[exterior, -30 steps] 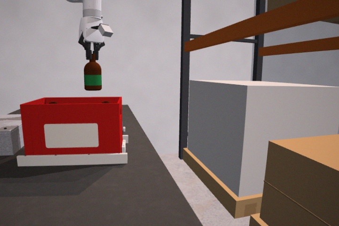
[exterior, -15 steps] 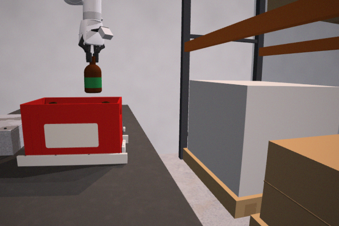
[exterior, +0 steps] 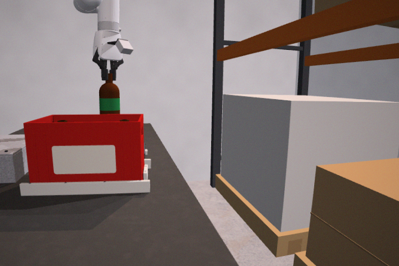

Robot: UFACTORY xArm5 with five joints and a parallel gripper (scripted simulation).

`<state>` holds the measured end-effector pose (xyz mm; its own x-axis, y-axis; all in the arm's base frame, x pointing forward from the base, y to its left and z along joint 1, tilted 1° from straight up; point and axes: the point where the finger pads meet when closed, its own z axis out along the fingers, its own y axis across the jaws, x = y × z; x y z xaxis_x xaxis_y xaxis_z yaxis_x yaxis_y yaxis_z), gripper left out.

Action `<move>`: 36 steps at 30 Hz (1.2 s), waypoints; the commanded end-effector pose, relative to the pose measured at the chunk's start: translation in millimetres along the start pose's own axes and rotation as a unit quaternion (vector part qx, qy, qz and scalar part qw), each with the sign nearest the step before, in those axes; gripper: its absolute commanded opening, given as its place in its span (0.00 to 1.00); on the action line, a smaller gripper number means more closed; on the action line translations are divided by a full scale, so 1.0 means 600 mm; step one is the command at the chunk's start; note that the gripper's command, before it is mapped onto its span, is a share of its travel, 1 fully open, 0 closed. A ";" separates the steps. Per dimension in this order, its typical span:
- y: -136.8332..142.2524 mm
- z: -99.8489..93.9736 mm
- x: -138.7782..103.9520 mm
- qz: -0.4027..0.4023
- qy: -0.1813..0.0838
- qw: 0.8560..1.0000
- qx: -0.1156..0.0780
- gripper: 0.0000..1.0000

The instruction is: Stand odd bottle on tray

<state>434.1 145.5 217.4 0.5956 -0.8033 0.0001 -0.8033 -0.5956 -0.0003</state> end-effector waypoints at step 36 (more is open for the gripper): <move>-0.003 0.165 0.003 0.000 0.001 1.000 0.002 0.00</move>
<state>434.9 144.5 126.7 0.5956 -0.8033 0.0001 -0.8033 -0.5956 -0.0004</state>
